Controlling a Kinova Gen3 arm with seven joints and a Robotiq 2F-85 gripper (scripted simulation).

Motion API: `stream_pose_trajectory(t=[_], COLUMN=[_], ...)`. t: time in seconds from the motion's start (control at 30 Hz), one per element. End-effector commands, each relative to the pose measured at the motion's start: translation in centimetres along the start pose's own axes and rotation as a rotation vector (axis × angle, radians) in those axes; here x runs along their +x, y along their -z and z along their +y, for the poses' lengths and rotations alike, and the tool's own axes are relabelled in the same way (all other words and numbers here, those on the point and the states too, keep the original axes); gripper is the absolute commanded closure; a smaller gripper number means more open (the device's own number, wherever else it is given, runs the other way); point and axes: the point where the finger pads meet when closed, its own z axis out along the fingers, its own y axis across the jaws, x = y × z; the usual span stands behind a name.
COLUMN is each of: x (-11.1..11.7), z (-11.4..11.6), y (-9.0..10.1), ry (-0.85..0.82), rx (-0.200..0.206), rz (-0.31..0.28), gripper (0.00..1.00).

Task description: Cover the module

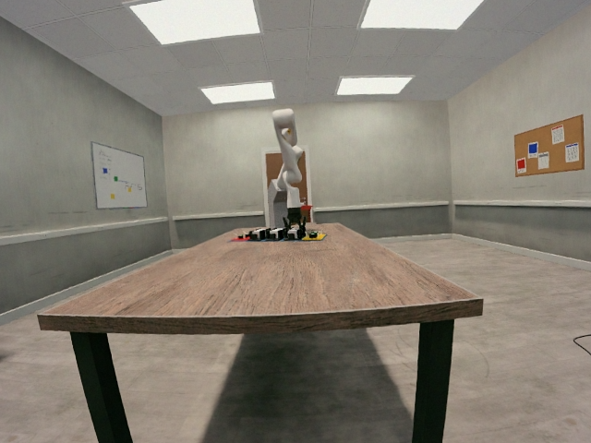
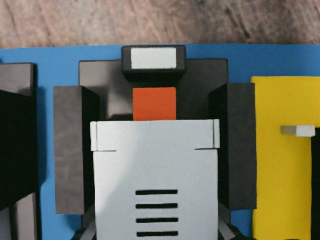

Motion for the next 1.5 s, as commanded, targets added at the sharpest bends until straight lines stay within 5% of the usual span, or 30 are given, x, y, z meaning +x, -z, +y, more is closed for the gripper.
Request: stream_pose_trajectory(t=[0.0,0.7,1.47], x=[0.0,0.0,0.0], z=[0.0,0.0,0.0], y=[0.0,0.0,4.8], ry=[0.000,0.000,0.000], rx=[0.000,0.000,0.000], rz=[-0.001,-0.001,-0.001], gripper=[1.00,1.00,1.00])
